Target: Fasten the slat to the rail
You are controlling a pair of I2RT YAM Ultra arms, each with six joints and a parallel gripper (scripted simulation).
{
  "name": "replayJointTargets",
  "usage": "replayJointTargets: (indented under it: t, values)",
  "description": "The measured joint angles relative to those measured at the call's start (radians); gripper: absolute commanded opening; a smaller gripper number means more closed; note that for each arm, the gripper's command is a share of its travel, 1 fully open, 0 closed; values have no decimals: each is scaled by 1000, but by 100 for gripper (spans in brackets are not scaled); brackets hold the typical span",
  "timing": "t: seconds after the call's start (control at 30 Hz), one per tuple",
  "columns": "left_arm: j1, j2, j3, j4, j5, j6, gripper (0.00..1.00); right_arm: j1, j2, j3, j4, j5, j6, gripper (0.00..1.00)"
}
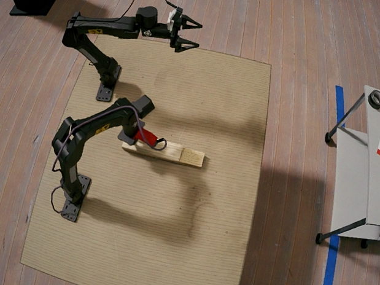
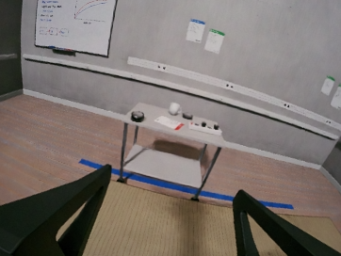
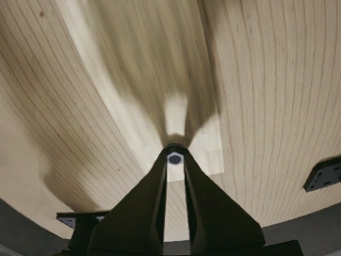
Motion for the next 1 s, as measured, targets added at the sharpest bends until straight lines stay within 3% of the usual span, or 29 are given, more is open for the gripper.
replayJointTargets:
  t: [1.0]
  values:
    - [0,0,0,0,0,0,100,0,0,0,0,0,526,12]
